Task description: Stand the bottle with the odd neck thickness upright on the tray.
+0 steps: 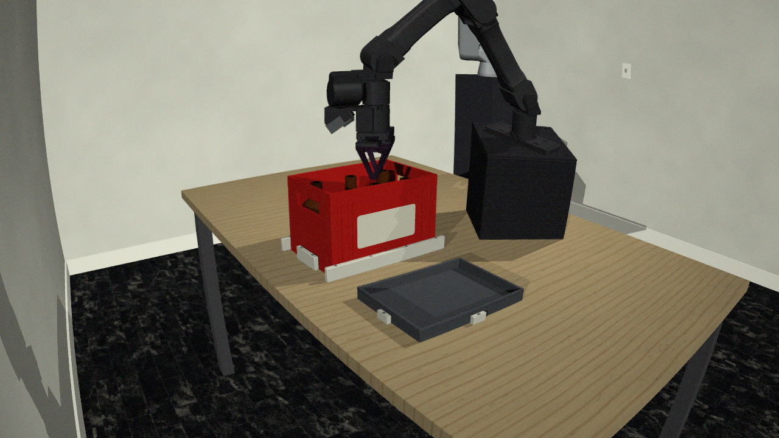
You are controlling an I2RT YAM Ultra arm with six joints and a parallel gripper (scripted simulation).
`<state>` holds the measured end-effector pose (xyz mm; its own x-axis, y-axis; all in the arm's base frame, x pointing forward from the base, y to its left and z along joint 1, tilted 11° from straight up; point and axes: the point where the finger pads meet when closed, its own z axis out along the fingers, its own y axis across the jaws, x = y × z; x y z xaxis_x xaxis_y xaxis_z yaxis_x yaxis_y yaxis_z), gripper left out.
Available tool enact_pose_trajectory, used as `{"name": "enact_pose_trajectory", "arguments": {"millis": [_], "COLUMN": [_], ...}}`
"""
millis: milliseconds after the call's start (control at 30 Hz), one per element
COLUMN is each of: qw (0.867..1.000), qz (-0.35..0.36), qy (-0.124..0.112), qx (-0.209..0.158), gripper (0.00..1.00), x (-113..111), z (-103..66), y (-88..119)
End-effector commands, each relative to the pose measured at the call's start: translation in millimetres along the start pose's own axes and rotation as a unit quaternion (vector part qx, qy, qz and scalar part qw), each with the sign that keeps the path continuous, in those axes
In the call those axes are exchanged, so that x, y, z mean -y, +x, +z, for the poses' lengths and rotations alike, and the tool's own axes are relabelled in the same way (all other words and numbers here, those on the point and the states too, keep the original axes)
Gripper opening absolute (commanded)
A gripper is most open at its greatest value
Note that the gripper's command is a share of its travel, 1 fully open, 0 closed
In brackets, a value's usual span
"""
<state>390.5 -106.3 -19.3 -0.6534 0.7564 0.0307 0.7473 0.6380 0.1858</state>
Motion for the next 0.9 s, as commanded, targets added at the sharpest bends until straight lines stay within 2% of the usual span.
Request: {"name": "enact_pose_trajectory", "arguments": {"millis": [0, 867], "qw": [1.0, 1.0], "qz": [-0.001, -0.001], "qy": [-0.002, -0.003], "qx": [0.015, 0.017], "gripper": [0.61, 0.61], "x": [-2.8, -3.4], "z": [-6.7, -7.2], "y": [-3.9, -8.6]}}
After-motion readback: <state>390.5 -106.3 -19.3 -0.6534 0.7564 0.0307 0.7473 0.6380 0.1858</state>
